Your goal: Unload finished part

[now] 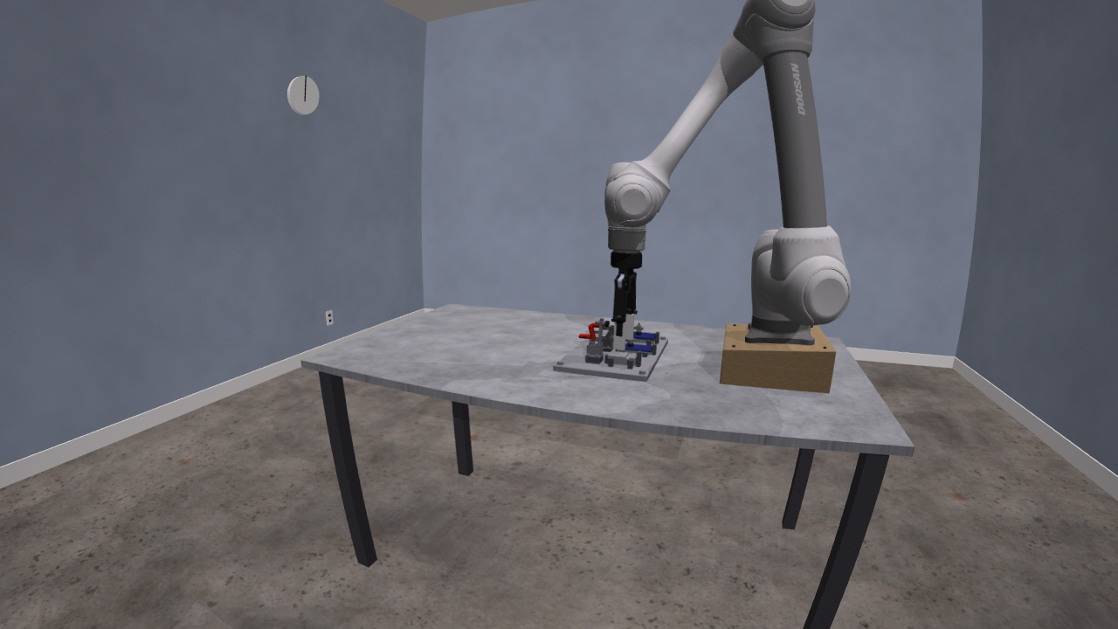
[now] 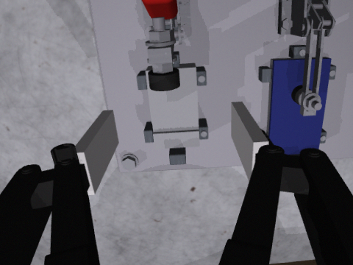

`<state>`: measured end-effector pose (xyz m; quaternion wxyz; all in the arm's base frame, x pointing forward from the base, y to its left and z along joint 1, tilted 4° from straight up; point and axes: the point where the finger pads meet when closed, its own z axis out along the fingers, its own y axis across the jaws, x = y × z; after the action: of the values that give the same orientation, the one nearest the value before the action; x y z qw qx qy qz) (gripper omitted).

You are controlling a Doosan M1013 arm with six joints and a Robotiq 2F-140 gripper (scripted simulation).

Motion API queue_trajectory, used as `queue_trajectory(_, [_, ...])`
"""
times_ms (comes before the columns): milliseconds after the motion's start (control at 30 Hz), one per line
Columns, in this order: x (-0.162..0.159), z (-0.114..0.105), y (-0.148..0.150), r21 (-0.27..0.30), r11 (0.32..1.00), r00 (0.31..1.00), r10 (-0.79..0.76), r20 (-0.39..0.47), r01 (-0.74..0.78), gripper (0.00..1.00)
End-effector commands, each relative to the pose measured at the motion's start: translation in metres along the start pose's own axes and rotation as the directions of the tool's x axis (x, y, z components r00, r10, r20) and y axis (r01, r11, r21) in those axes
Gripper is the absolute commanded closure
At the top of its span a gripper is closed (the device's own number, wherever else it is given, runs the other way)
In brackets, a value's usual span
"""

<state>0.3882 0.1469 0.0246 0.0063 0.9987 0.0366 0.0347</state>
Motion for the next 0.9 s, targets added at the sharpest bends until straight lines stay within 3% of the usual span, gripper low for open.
queue_trajectory(0, [0.0000,0.0019,0.0024,-0.005,1.000,1.000,0.000,-0.001,0.000,0.42])
queue_trajectory(867, [0.0001,0.0057,0.0024,-0.005,1.000,1.000,0.000,-0.001,0.000,0.42])
